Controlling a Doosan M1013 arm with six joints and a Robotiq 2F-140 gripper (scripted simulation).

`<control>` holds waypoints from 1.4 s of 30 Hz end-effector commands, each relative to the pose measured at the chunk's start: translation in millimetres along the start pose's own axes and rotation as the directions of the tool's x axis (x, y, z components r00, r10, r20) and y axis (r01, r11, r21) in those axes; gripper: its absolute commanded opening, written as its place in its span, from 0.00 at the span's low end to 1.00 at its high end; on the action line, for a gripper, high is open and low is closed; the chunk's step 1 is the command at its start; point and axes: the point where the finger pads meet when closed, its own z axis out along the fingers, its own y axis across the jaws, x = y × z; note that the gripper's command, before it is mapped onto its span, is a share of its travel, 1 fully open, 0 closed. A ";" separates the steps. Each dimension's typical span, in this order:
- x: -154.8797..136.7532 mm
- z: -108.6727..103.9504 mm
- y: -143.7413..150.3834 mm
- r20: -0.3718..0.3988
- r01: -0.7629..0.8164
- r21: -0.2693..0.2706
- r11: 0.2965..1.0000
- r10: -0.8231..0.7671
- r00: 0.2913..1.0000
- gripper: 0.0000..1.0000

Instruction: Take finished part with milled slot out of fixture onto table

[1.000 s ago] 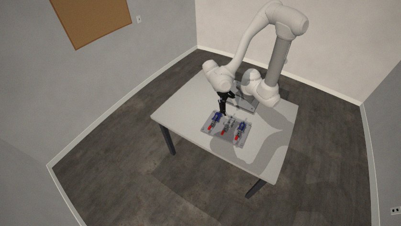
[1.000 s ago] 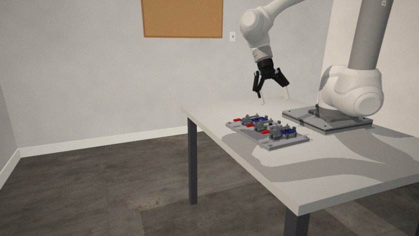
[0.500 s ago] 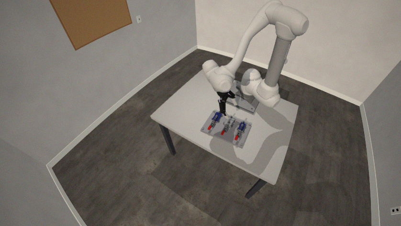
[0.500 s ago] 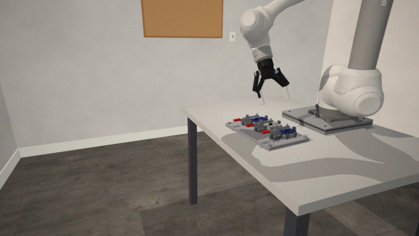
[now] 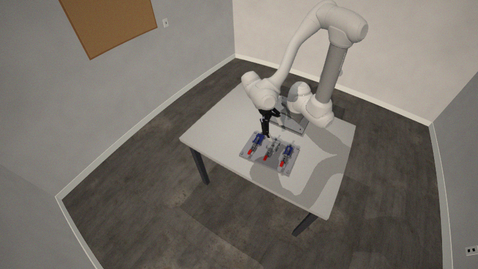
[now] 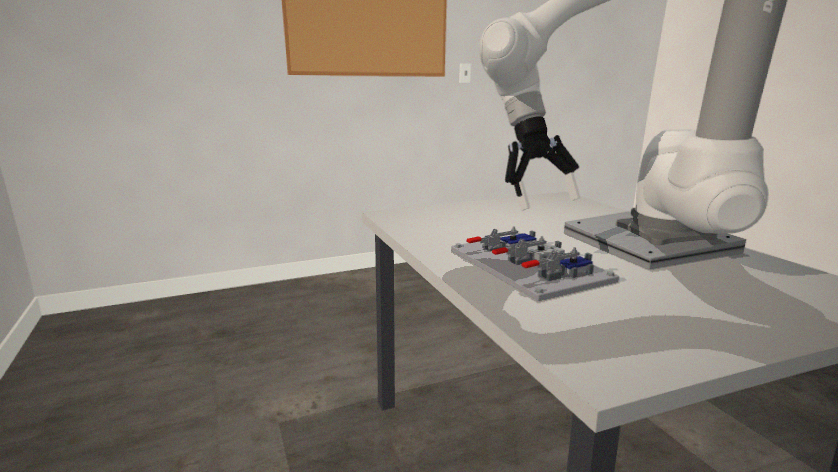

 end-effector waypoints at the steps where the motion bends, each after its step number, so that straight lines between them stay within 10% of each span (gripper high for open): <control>1: -1.3 -0.5 0.4 0.014 -0.021 0.005 1.000 0.021 1.000 1.00; 42: 3.5 -9.0 -5.3 0.145 -0.405 -0.040 0.914 0.406 0.902 1.00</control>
